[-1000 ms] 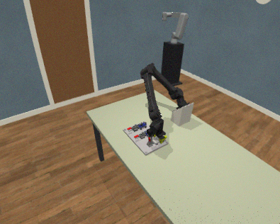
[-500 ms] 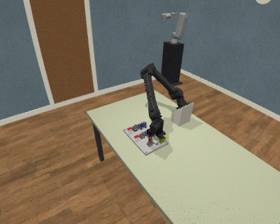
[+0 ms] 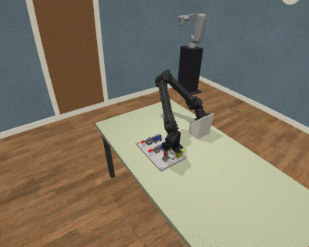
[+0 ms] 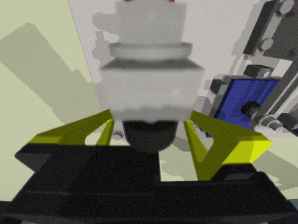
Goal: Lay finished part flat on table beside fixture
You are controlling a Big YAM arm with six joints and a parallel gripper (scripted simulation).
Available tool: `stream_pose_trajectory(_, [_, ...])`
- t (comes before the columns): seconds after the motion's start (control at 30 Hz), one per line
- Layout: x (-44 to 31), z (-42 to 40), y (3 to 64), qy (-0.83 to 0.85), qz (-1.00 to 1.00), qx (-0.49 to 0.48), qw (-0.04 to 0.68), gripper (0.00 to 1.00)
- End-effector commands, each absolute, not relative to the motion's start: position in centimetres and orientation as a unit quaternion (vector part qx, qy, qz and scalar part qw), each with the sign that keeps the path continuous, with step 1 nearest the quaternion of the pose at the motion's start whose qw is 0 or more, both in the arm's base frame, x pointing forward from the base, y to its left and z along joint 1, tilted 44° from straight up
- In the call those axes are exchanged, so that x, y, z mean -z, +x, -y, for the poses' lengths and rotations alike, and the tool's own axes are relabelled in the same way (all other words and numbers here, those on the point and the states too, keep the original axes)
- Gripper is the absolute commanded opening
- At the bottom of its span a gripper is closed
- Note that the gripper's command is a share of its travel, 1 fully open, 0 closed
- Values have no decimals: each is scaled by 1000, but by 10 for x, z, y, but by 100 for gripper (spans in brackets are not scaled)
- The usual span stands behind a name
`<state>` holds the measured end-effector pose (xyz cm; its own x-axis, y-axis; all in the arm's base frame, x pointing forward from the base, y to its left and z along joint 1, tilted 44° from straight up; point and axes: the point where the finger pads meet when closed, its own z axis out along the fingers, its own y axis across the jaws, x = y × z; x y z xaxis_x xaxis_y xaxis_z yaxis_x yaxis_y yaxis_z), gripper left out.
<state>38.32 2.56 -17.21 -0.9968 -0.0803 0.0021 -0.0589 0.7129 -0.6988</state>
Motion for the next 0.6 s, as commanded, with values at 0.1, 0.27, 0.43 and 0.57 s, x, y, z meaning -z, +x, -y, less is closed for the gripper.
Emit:
stream_pose_trajectory(0.1, [180,-17,382,-35,-924,380,6,0])
stream_pose_trajectory(0.27, [180,-17,382,-34,-924,380,6,0])
stream_pose_trajectory(0.43, [180,-17,382,-34,-924,380,6,0])
stream_pose_trajectory(0.57, [180,-17,382,-34,-924,380,6,0])
